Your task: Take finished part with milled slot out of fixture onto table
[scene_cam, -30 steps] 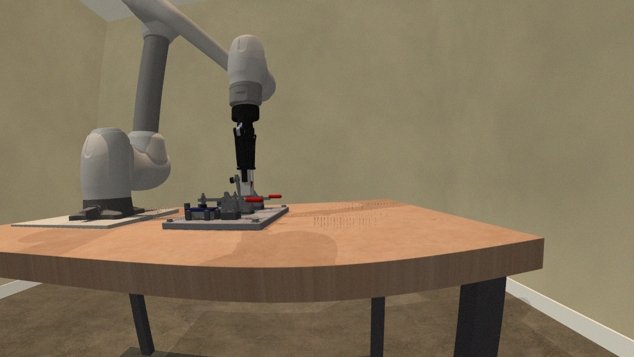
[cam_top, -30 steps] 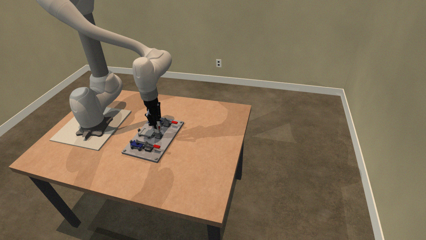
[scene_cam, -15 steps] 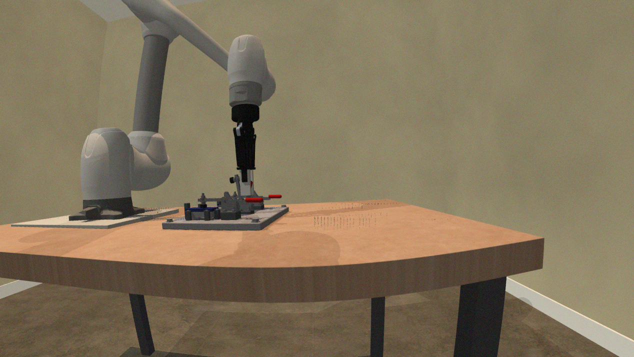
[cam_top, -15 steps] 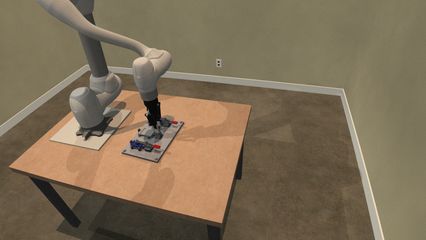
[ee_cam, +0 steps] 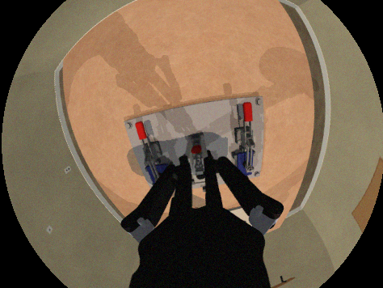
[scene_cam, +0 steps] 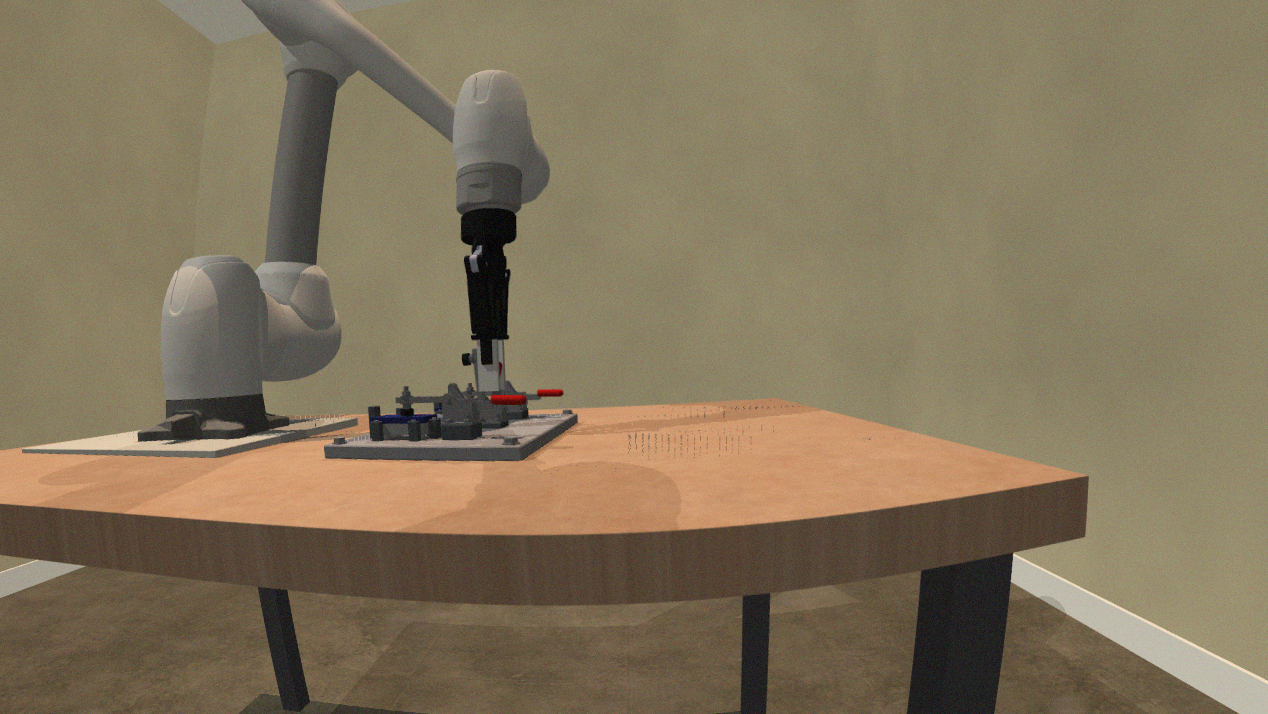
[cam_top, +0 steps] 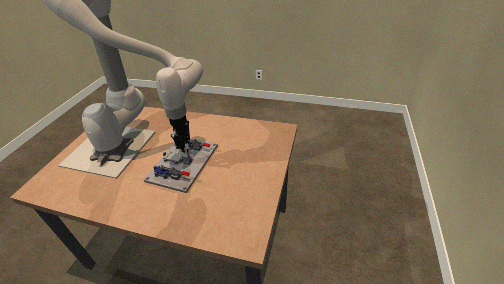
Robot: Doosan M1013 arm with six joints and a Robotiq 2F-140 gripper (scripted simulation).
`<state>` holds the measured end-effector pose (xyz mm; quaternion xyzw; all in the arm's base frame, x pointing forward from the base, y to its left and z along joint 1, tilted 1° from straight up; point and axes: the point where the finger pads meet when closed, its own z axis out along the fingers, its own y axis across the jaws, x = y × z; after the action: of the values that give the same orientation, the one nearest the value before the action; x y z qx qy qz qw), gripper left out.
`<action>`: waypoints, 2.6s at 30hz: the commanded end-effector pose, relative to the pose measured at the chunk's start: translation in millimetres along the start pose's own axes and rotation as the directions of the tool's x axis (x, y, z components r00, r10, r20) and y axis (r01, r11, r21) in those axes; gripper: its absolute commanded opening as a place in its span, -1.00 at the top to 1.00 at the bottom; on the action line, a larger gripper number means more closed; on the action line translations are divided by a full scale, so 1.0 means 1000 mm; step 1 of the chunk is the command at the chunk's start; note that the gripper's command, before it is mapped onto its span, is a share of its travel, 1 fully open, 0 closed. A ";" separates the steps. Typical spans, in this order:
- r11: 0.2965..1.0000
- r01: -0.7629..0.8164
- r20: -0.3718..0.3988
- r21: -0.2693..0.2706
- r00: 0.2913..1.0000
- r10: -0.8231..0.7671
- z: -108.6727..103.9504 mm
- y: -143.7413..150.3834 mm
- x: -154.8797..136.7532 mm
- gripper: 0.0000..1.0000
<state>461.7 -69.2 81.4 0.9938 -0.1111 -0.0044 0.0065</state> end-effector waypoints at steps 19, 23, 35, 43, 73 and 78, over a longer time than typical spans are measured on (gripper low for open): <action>1.000 0.000 0.000 0.000 1.000 0.000 0.000 0.000 -0.001 0.77; 1.000 0.000 0.000 0.000 1.000 0.000 0.000 0.000 -0.001 0.77; 1.000 0.000 0.000 0.000 1.000 0.000 0.000 0.000 -0.001 0.77; 1.000 0.000 0.000 0.000 1.000 0.000 0.000 0.000 -0.001 0.77; 1.000 0.000 0.000 0.000 1.000 0.000 0.000 0.000 -0.001 0.44; 1.000 0.000 0.000 0.000 1.000 0.000 -0.003 0.000 -0.001 0.44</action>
<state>460.7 -69.0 82.8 0.9938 -0.1111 -0.0043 0.0065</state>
